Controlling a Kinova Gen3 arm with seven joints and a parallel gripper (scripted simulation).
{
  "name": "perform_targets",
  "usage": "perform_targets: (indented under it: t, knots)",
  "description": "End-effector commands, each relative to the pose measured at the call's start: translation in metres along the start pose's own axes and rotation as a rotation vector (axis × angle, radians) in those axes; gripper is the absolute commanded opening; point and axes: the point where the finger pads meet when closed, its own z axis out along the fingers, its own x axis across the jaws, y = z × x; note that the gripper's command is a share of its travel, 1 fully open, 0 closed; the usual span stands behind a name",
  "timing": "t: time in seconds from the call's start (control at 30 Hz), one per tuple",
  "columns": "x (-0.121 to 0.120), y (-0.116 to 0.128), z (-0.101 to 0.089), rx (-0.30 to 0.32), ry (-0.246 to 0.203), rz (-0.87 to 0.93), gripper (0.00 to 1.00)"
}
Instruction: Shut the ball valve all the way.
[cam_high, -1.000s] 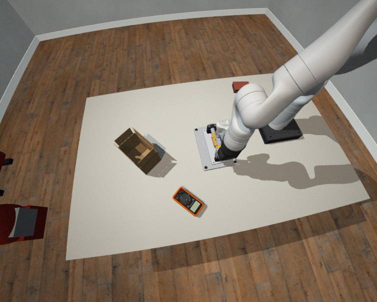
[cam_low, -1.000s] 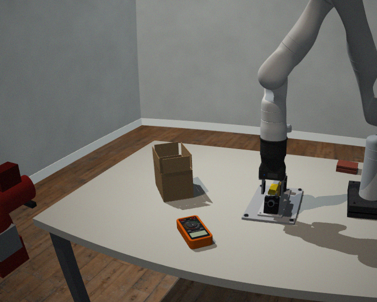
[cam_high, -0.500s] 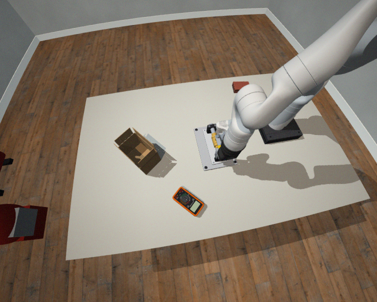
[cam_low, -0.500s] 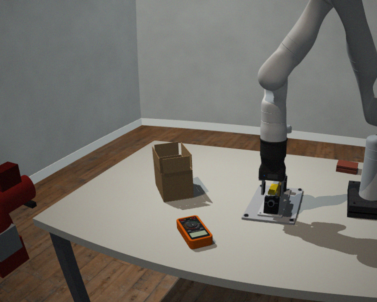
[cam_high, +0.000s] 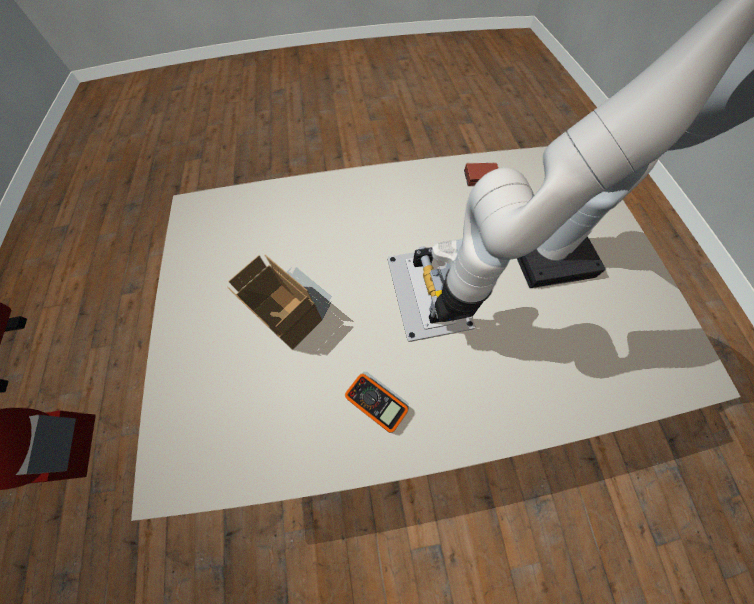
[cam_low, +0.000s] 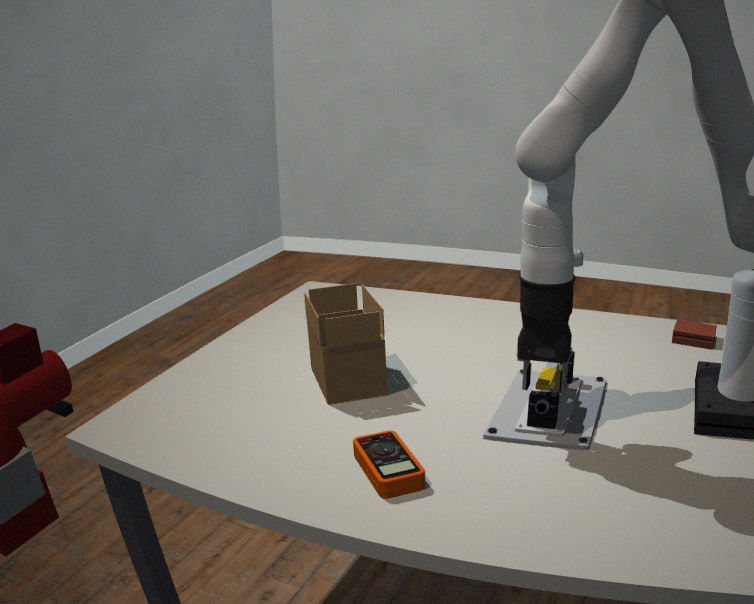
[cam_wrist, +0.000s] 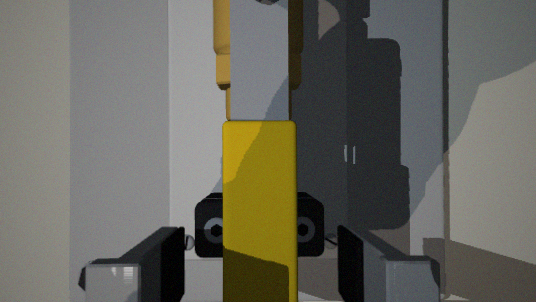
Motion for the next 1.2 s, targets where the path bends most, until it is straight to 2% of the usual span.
perform_targets:
  t: [0.0,0.63,0.67,1.17]
  knots:
    - [-0.0004,0.0002,-0.0005,-0.001,-0.001,0.0,1.0]
    - [-0.0004,0.0002,-0.0005,-0.001,-0.001,0.0,1.0]
    - [-0.0004,0.0002,-0.0005,-0.001,-0.001,0.0,0.0]
    - [-0.0004,0.0002,-0.0005,-0.001,-0.001,0.0,0.0]
